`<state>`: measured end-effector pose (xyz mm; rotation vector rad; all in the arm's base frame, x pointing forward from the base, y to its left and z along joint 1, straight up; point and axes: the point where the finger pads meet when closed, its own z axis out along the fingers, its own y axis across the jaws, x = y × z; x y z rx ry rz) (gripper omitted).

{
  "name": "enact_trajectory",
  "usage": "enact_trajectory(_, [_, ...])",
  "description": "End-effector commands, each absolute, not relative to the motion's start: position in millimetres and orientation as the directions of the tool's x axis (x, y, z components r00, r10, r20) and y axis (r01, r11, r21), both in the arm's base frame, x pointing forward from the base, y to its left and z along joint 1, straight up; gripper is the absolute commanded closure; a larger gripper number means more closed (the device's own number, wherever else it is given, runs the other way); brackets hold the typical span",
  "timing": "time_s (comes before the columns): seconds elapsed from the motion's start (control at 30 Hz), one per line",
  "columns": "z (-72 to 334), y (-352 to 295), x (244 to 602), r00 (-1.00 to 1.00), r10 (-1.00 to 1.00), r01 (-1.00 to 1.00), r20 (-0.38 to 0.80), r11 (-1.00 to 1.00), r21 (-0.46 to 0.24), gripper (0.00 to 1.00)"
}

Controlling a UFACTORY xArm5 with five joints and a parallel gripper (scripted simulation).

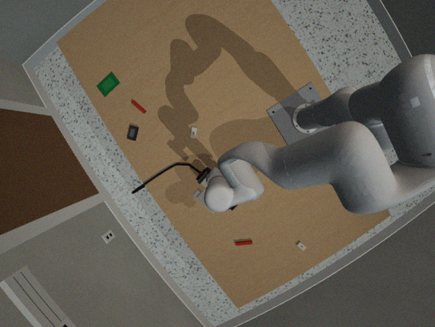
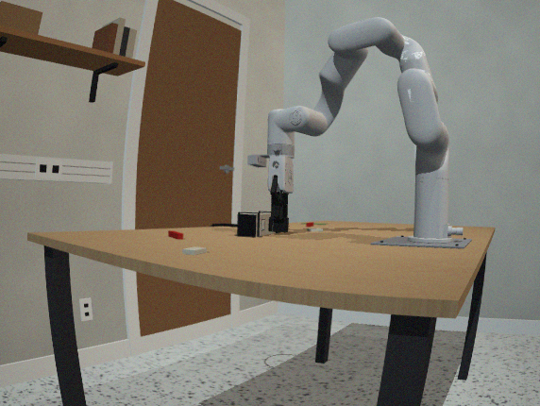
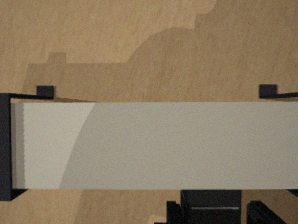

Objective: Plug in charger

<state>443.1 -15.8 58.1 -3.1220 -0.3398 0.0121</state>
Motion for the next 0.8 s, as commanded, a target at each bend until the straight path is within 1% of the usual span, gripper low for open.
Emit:
enact_trajectory(0.0, [75.4, -15.8, 444.7, 0.977, 0.215, 0.215, -0.003, -0.977, -0.001, 0.56])
enact_trajectory(0.3, [108.2, -15.8, 444.8, 0.977, 0.215, 0.215, -0.003, -0.977, -0.001, 0.56])
enact_trajectory(0.37, [108.2, -15.8, 444.8, 0.977, 0.215, 0.215, -0.003, -0.977, -0.001, 0.56])
enact_trajectory(0.77, [138.9, -15.8, 444.9, 0.977, 0.215, 0.215, -0.003, -0.977, -0.001, 0.56])
